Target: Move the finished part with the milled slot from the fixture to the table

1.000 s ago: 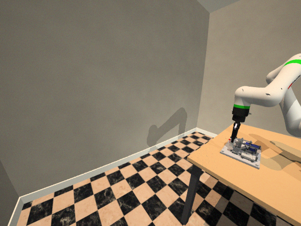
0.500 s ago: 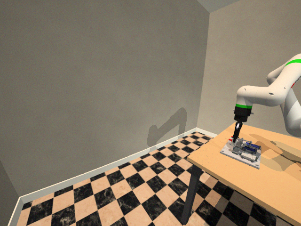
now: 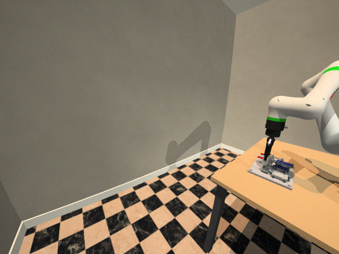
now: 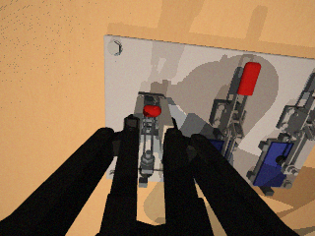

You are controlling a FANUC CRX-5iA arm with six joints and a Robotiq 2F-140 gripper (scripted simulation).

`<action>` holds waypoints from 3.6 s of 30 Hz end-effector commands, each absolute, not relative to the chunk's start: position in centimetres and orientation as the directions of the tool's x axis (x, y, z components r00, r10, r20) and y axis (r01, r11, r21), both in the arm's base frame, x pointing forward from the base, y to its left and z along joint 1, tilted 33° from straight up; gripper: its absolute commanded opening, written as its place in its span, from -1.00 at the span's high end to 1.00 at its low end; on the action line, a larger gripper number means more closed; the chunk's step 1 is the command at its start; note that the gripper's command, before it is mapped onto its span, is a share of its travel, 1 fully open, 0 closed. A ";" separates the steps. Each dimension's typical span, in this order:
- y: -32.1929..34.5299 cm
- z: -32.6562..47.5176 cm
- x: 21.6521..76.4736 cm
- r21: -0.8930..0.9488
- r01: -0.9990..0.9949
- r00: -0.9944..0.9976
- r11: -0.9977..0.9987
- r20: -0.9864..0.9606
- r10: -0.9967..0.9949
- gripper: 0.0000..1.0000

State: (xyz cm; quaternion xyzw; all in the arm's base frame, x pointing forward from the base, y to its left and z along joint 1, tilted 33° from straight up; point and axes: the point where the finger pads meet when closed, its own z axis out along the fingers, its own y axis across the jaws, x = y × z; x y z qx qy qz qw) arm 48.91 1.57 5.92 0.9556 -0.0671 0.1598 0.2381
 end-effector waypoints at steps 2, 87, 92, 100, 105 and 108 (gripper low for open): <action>1.6 5.9 48.7 0.434 -0.204 0.940 -0.878 0.337 -0.052 0.77; 1.6 5.6 48.0 0.434 -0.205 0.940 -0.878 0.337 -0.053 0.77; 1.6 5.5 47.9 0.434 -0.205 0.940 -0.878 0.337 -0.053 0.77; 1.6 5.5 47.8 0.434 -0.205 0.940 -0.878 0.337 -0.053 0.77; 1.6 5.5 47.8 0.434 -0.205 0.940 -0.878 0.337 -0.053 0.77; 1.6 5.5 47.8 0.434 -0.205 0.940 -0.878 0.337 -0.053 0.77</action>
